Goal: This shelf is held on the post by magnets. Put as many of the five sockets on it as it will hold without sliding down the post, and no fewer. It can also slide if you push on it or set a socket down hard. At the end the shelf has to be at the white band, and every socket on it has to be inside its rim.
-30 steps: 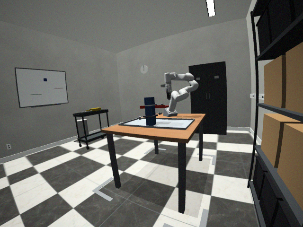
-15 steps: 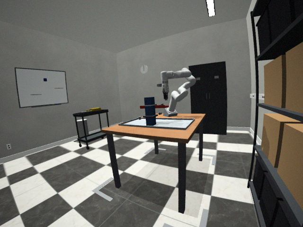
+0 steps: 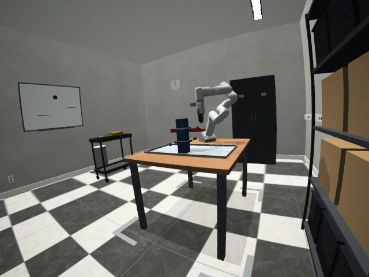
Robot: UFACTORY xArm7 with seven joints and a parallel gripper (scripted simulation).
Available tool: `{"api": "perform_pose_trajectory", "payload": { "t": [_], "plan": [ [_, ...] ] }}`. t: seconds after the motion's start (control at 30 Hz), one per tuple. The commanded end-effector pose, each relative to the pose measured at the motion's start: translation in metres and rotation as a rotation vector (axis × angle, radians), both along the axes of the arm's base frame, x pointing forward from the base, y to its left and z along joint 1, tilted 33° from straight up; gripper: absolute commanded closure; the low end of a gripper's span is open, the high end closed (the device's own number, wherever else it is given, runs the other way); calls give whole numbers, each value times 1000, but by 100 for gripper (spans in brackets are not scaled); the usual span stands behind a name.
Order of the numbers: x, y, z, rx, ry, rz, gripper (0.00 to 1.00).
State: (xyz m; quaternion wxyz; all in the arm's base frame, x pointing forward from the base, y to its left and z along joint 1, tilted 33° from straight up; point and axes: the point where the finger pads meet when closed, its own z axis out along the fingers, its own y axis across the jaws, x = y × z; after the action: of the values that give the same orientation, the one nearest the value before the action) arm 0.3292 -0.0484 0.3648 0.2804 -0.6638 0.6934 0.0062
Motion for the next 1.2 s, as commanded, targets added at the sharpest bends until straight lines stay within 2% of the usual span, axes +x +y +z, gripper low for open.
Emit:
{"api": "perform_pose_trajectory", "payload": {
  "t": [0.0,0.27,0.6,0.83,1.17],
  "plan": [
    [3,2,-4,-1,-3,-2,100],
    [12,9,-20,-1,-3,-2,100],
    [13,10,-22,-1,-3,-2,100],
    [18,16,-35,-1,-3,-2,100],
    [18,17,-36,-1,-3,-2,100]
  ]
}}
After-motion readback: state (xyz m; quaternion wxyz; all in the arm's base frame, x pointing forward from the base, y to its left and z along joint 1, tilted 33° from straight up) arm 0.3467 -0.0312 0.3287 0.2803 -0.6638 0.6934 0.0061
